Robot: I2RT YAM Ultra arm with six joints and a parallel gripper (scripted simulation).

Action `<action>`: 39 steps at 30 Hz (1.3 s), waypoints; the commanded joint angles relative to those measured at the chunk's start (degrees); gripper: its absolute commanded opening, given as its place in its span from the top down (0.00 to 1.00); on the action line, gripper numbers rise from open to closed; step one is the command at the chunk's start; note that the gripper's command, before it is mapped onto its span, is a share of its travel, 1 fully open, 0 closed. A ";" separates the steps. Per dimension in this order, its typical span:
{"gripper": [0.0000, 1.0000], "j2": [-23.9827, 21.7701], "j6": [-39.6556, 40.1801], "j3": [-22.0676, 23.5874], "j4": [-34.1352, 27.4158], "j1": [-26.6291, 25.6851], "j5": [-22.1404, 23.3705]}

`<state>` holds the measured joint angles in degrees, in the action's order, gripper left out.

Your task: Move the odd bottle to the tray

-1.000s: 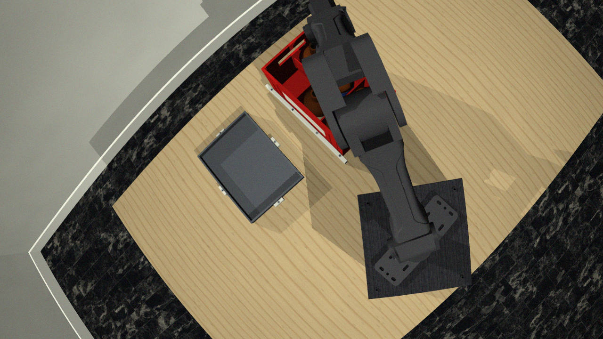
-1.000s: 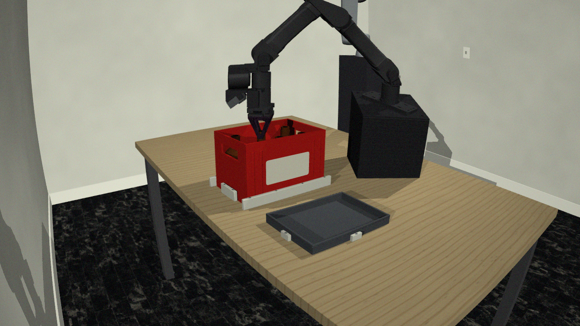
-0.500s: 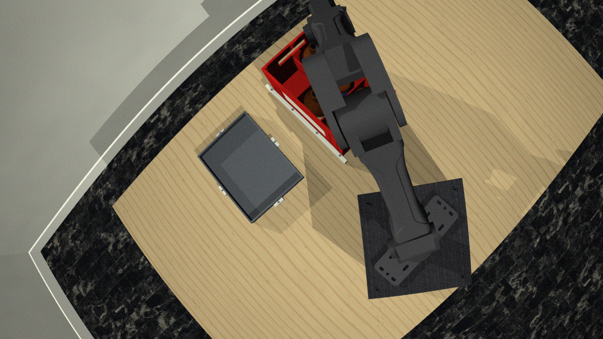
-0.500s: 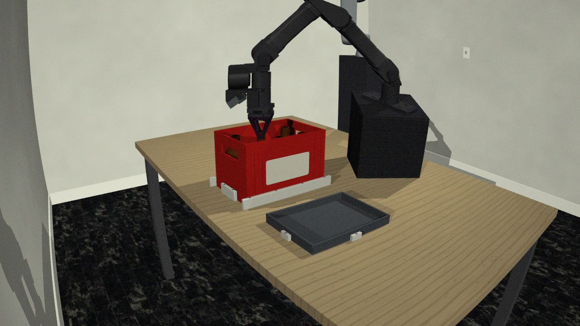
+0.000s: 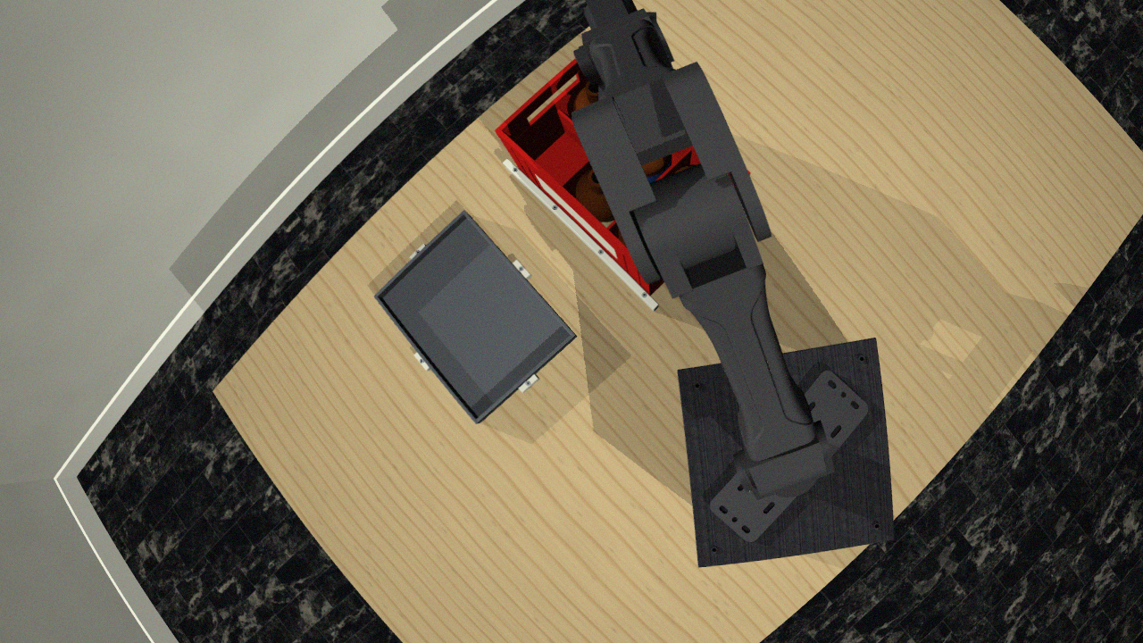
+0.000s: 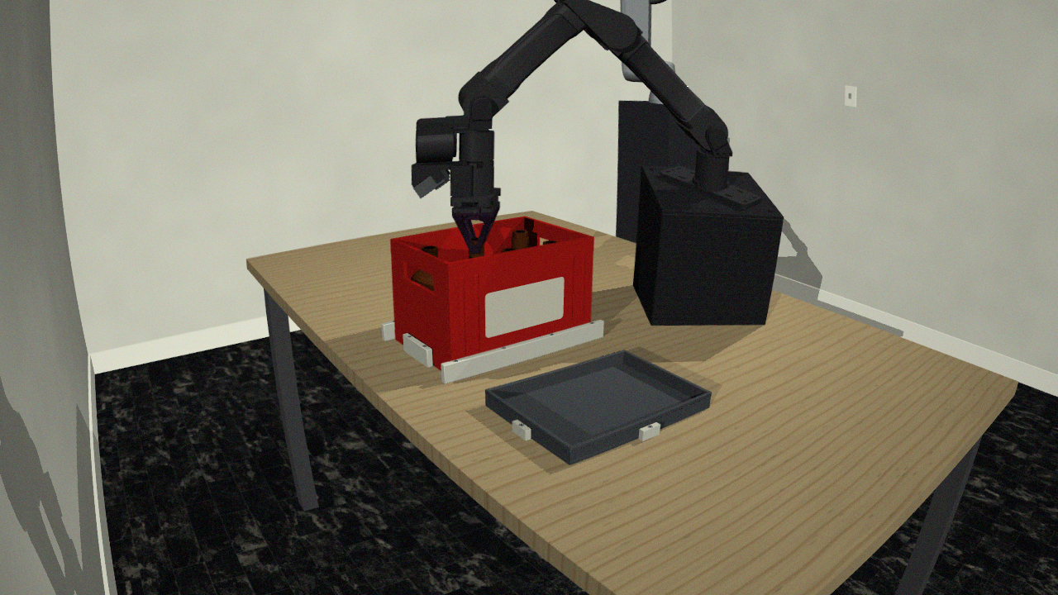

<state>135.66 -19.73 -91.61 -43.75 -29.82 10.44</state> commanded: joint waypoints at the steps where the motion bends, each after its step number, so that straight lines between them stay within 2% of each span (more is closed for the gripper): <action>1: 1.00 -0.71 -0.19 0.91 0.33 0.05 -0.02; 27: 1.00 -0.71 -0.19 0.91 0.33 0.05 -0.02; 28: 0.39 -0.71 -0.19 0.91 0.33 0.05 -0.02; 39: 0.39 -0.71 -0.18 0.91 0.32 0.05 -0.02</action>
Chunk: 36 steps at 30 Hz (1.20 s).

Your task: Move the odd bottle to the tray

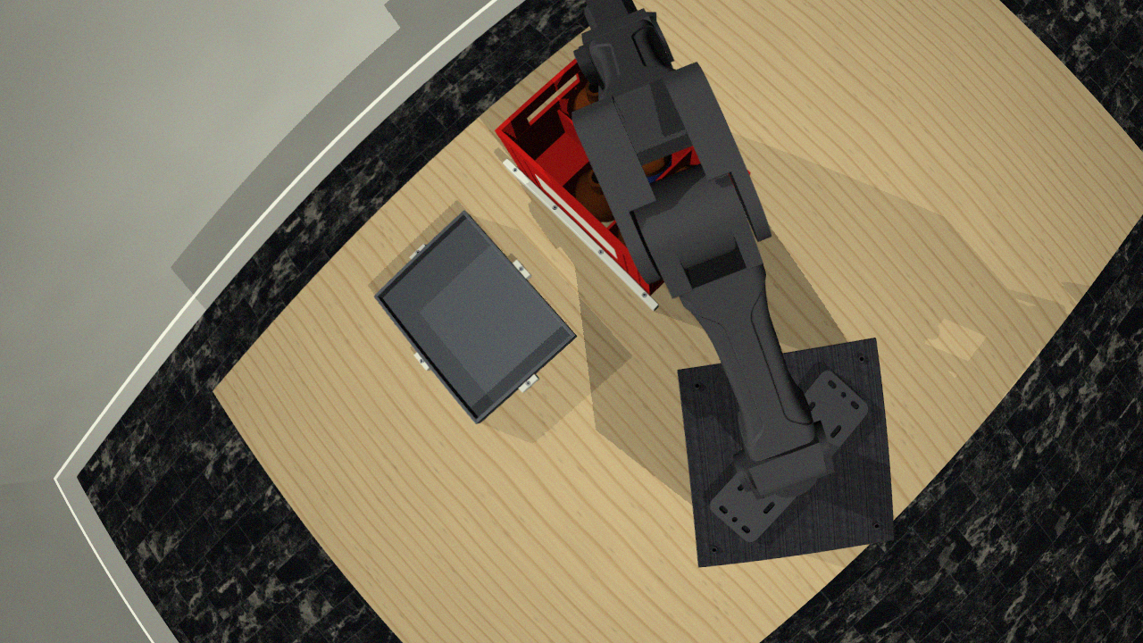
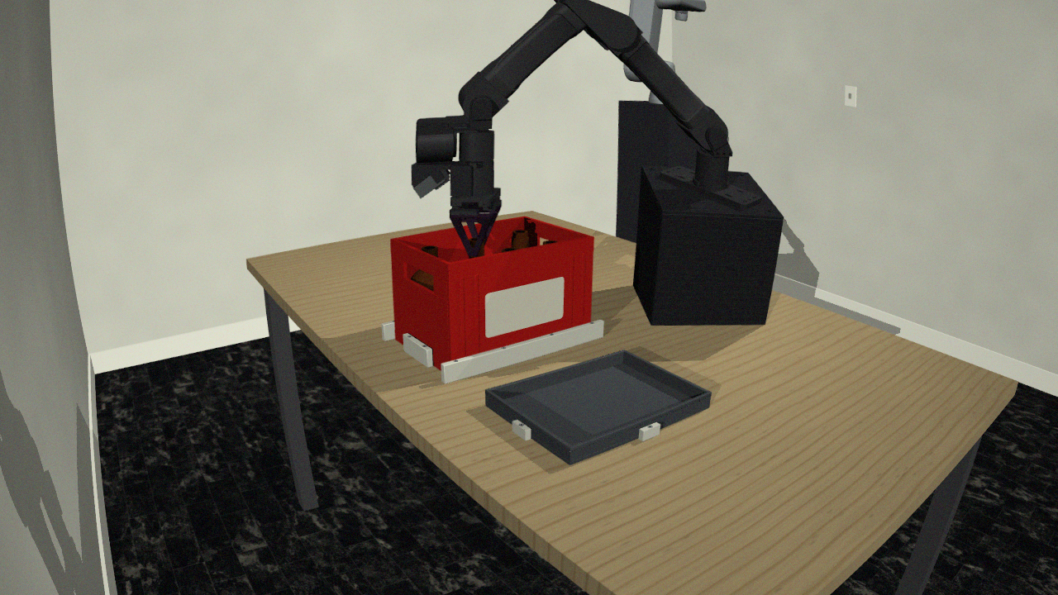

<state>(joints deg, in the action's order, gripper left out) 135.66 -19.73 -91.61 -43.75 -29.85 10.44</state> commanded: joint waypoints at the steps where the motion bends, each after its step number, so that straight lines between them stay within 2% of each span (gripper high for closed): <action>1: 0.39 -0.71 -0.18 0.91 0.32 0.07 -0.02; 29: 0.39 -1.49 -0.11 0.59 -0.49 -0.03 -0.01; 36: 0.39 -2.81 0.51 -1.55 -2.15 -0.86 -0.02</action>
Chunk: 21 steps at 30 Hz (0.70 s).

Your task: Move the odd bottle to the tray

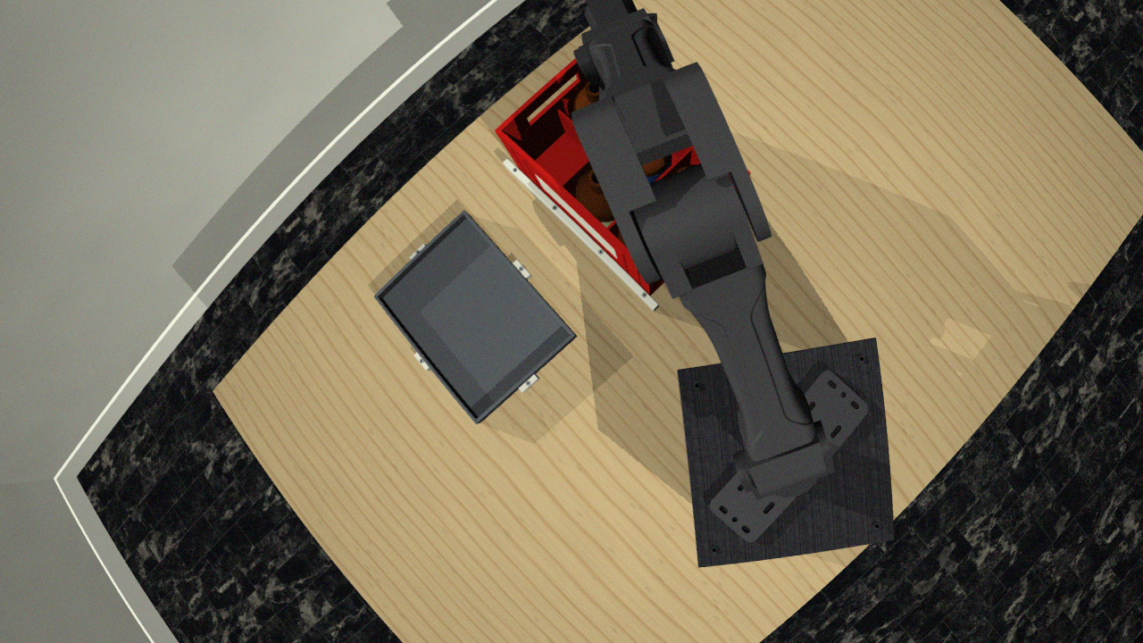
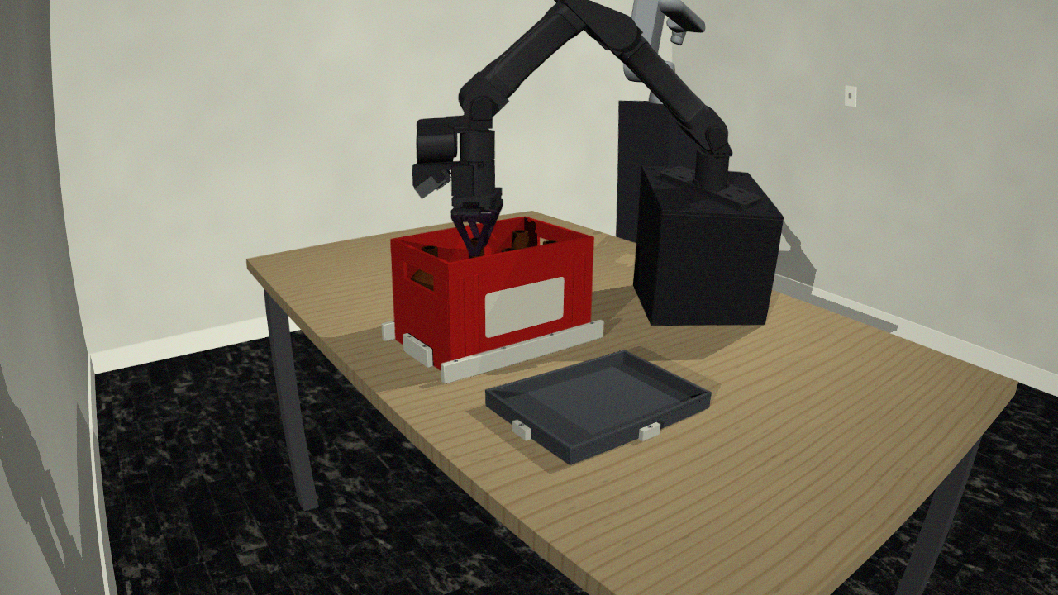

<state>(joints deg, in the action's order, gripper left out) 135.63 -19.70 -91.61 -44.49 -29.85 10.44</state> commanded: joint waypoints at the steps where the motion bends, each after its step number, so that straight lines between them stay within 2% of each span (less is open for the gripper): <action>1: 0.39 -3.06 0.54 -1.64 -1.76 -0.91 -0.01; 21: 0.39 -8.58 1.90 -5.66 -11.48 -2.27 0.12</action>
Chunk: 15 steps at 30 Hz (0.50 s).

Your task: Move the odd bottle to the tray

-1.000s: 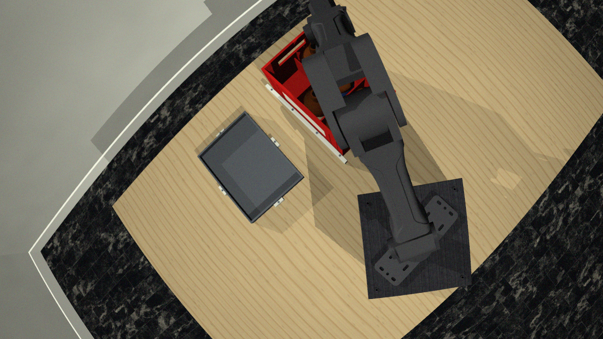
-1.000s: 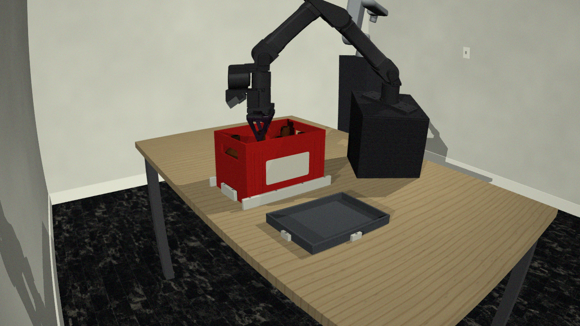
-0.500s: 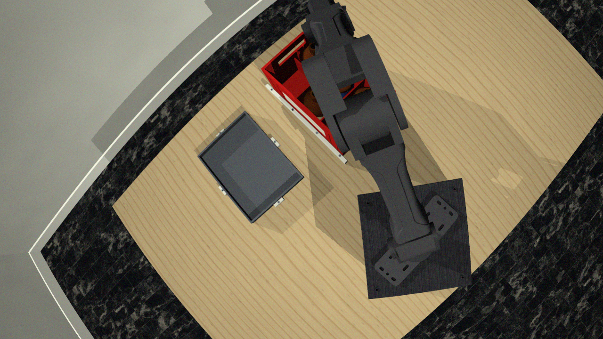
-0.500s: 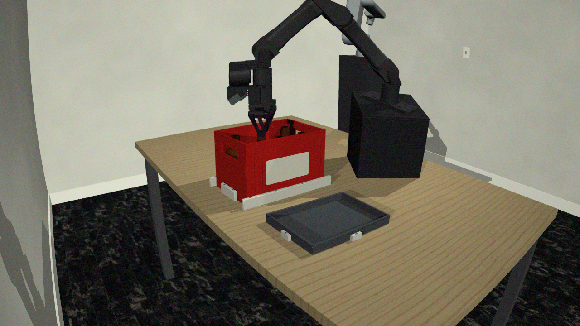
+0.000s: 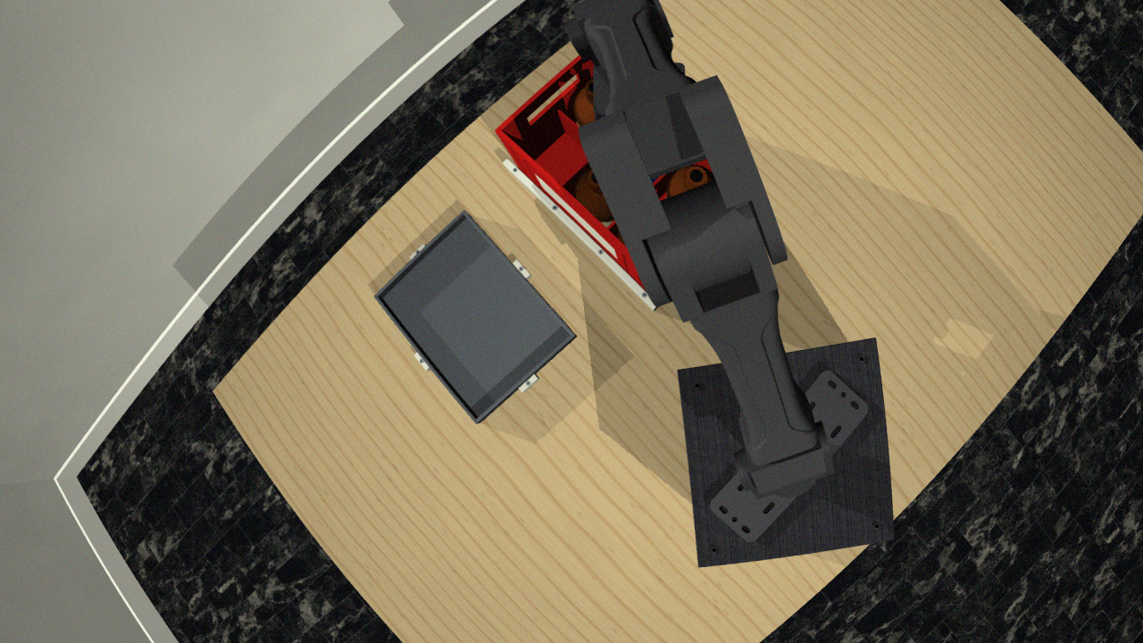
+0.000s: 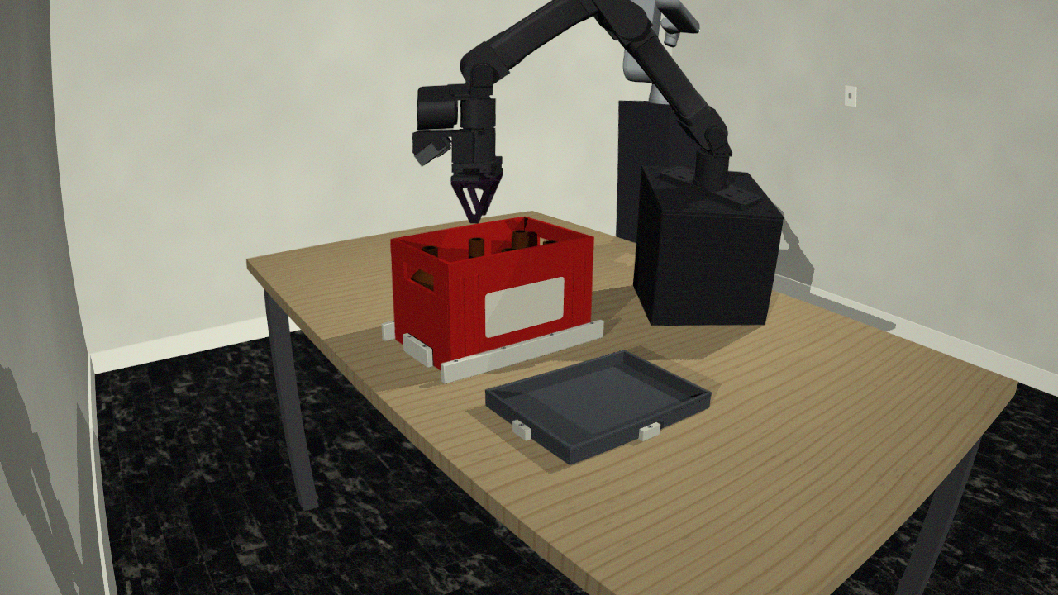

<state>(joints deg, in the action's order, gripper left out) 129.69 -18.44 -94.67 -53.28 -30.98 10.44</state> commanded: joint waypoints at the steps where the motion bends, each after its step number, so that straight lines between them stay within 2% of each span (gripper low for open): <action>1: 0.39 -2.81 0.70 -2.87 -3.14 -1.19 0.13; 15: 0.39 -3.63 0.94 -4.35 -5.59 -1.49 0.16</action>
<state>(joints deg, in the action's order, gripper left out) 128.35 -17.85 -96.82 -57.80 -31.42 10.44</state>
